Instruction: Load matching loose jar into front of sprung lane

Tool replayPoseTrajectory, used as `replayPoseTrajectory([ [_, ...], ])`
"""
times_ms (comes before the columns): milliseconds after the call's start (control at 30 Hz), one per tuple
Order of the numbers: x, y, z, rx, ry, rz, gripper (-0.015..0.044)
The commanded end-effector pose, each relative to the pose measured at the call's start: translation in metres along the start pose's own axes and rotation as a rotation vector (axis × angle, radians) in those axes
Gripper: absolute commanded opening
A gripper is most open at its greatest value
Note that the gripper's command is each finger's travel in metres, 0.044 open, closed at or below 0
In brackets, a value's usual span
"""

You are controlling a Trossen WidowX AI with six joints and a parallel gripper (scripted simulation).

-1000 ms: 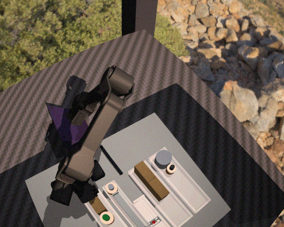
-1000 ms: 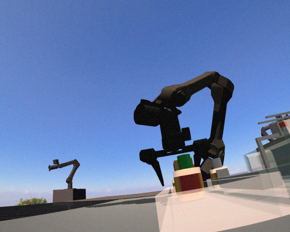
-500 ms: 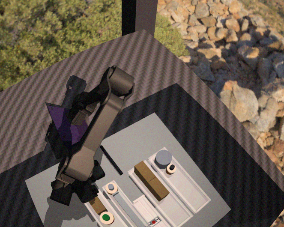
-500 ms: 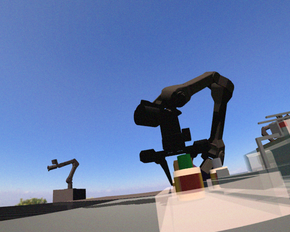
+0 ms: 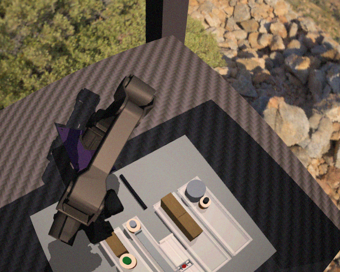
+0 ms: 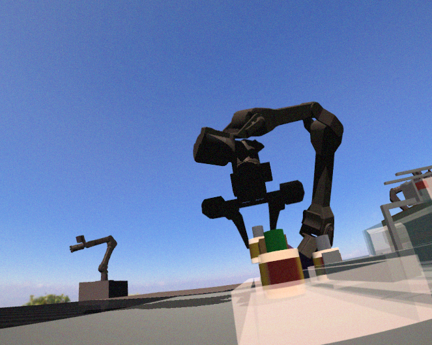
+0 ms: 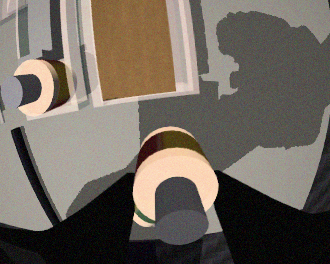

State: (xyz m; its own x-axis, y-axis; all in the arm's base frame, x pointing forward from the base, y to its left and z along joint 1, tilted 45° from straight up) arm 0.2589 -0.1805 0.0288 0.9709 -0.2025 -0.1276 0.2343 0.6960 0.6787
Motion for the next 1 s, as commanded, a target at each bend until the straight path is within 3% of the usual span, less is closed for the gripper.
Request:
replayPoseTrajectory([
  [0, 0.003, 0.0, 0.019, -0.003, -0.001, 0.019, 0.0],
  [367, 0.004, 0.004, 0.057, 0.009, -0.001, 0.053, 0.0],
  [967, -0.007, 0.084, 0.012, 0.013, -0.001, 0.107, 0.0],
])
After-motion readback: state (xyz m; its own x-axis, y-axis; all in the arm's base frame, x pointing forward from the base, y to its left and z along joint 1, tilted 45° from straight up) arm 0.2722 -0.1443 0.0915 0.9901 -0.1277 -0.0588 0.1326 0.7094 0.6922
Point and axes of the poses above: the point midway between the two fingers, 35 mm back from their tips, its own z axis back along the fingers, its own y axis across the jaws, x = y × z, the point moved 7 cm from there along z, back along the fingers, and after that the axes turned 9 degrees about -z, right-handed, at the moved point
